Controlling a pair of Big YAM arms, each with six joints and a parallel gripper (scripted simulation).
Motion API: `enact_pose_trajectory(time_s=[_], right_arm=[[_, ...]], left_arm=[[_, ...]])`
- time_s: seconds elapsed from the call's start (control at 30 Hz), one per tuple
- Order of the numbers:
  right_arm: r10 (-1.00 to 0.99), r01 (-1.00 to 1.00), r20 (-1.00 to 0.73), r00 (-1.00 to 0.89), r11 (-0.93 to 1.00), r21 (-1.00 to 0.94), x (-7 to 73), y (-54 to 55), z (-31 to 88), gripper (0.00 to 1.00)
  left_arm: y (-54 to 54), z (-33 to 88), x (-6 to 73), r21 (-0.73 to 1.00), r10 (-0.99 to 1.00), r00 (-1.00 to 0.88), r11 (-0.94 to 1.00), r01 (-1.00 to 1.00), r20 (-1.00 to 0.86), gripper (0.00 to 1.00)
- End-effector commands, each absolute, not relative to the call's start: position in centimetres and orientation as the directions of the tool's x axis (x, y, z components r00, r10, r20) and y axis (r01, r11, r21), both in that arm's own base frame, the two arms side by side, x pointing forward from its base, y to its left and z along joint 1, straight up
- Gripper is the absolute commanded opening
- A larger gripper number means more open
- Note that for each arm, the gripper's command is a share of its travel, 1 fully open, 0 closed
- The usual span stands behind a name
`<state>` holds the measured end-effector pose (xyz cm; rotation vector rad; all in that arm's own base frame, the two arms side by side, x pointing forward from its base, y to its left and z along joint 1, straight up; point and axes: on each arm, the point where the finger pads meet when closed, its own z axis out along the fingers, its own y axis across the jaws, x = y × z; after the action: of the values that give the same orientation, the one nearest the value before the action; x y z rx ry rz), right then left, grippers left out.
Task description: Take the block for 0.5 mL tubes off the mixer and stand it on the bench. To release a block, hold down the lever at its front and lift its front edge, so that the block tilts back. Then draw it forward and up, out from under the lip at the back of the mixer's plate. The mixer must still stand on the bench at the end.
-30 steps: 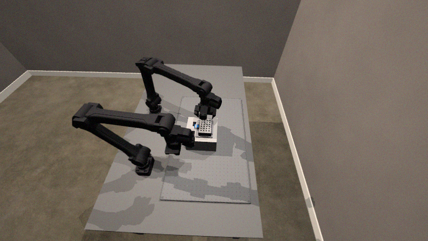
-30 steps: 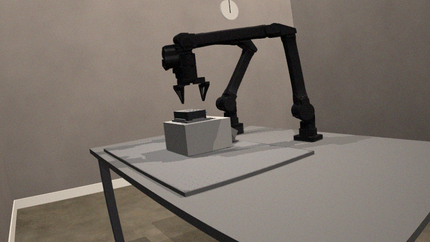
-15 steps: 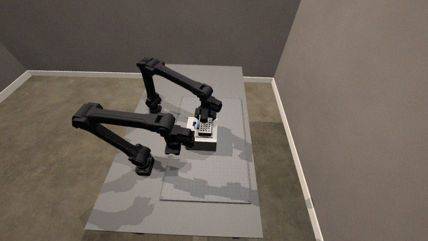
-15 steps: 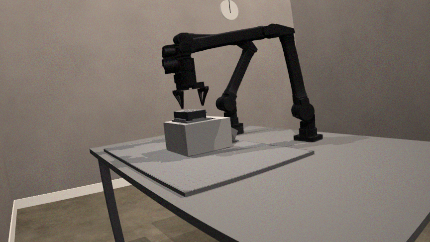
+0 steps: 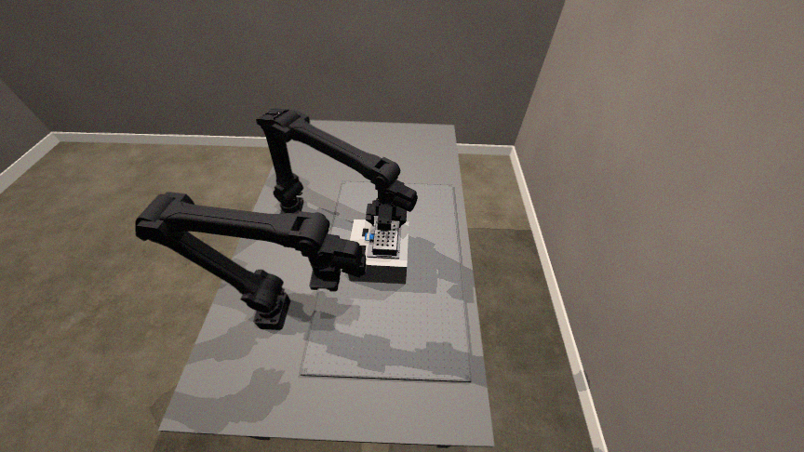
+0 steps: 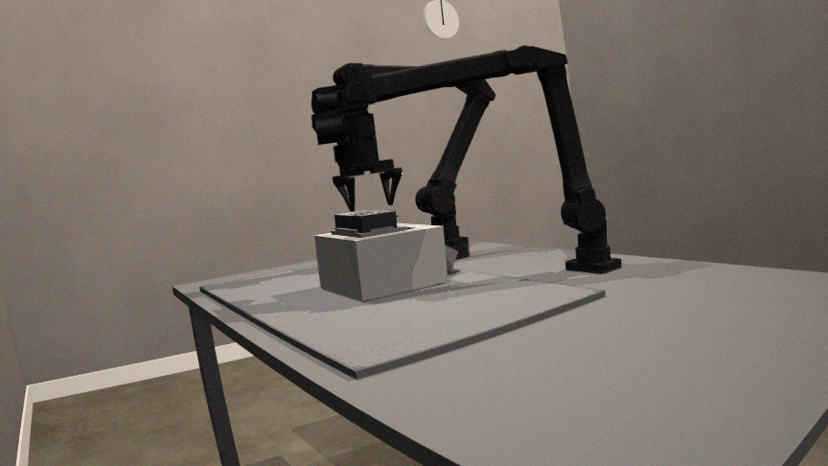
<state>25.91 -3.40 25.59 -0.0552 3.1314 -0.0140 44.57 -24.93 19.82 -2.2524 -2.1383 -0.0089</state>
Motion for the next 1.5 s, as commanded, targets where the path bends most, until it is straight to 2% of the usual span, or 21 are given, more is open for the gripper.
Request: enact_pose_trajectory(time_s=[0.0,0.27,0.8,1.47], right_arm=[[-0.041,-0.039,-0.074,-0.996,0.999,-0.022,26.8,-3.7,28.0,0.00],[-0.041,-0.039,-0.072,-0.997,0.999,-0.022,26.8,-3.7,27.9,0.00],[-0.040,-0.039,-0.067,-0.997,0.999,-0.020,26.9,-3.7,27.7,0.00],[-0.040,-0.039,-0.056,-0.998,0.999,-0.018,27.1,-3.7,27.4,0.00]], left_arm=[[-25.2,21.1,45.9,0.001,0.999,0.045,-0.045,0.999,0.021,1.00],[-26.7,21.6,46.4,0.043,0.997,0.075,-0.075,0.996,0.000,1.00],[-24.5,19.7,45.0,-0.031,0.999,0.034,-0.033,0.999,0.037,1.00],[-25.2,20.9,45.7,0.000,0.999,0.041,-0.041,0.999,0.021,1.00]])
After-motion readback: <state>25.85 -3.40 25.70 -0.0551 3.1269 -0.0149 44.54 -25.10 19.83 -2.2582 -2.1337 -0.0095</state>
